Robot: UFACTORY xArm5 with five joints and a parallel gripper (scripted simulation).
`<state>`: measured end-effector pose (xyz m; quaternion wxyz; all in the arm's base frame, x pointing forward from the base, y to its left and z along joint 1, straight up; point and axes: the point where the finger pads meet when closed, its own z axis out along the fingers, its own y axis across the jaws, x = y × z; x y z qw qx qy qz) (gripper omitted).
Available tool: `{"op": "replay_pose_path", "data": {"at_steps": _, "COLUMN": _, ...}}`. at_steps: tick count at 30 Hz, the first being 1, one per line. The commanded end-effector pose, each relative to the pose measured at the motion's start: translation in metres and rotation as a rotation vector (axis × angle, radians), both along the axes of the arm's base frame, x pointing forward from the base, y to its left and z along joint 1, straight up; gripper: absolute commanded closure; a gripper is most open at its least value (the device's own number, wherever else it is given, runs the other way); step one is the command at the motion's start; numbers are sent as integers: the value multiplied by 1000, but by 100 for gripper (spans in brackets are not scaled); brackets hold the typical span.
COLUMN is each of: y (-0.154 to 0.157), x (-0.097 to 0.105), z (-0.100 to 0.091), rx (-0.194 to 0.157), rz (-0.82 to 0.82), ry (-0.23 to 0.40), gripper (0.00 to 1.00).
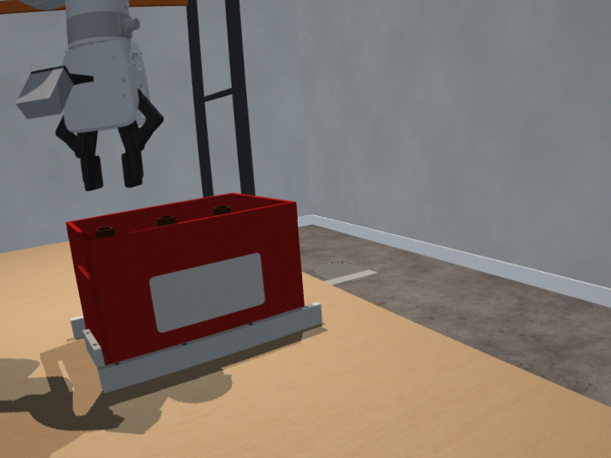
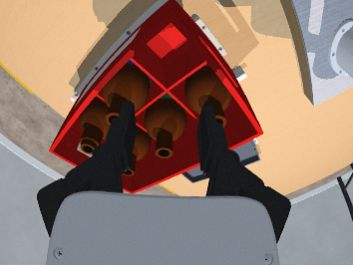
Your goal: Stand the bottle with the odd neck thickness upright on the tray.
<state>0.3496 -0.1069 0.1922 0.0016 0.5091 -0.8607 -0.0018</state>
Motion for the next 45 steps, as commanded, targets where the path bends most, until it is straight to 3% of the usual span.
{"op": "replay_pose_path", "data": {"at_steps": 1, "y": 0, "x": 1, "z": 1, "rx": -1, "rz": 0, "ry": -4, "gripper": 35}}
{"op": "replay_pose_path", "data": {"at_steps": 45, "y": 0, "x": 1, "z": -4, "rx": -1, "rz": 0, "ry": -4, "gripper": 35}}
